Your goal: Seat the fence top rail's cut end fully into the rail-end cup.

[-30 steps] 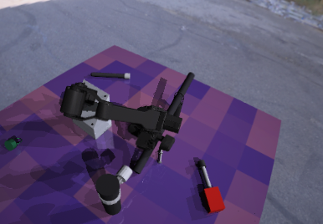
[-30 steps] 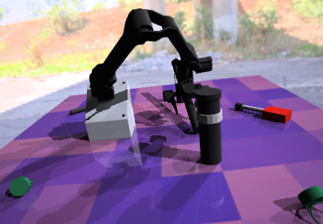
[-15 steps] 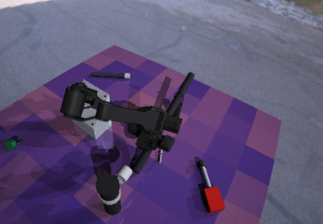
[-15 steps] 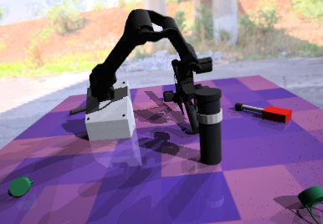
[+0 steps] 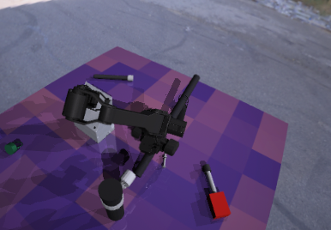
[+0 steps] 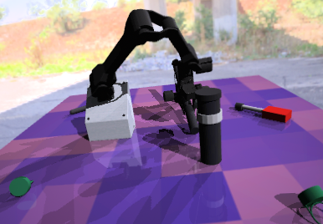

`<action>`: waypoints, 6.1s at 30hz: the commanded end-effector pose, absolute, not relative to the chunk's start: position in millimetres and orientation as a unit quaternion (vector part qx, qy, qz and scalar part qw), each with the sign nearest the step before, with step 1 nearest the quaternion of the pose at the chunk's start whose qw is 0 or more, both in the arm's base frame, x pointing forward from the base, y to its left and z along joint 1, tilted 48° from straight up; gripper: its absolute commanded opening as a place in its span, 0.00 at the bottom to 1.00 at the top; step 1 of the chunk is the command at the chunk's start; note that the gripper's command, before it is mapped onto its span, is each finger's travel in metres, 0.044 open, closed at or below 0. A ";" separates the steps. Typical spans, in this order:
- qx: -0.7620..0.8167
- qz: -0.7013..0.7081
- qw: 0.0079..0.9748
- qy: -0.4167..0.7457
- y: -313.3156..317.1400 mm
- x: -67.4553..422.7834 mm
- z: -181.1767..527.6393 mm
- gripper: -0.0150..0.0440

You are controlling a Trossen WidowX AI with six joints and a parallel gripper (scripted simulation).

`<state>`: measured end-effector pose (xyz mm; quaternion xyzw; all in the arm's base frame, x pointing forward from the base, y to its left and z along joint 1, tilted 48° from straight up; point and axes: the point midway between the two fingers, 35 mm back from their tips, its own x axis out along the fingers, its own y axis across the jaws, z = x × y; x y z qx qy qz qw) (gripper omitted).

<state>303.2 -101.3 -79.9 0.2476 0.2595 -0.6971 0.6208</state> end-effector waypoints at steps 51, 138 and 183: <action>0.139 -0.724 0.651 0.181 -66.8 319.2 -2.8 0.25; 0.142 -0.729 0.641 0.192 -79.3 320.6 11.4 0.25; 0.138 -0.730 0.642 0.190 -79.3 321.8 15.7 0.25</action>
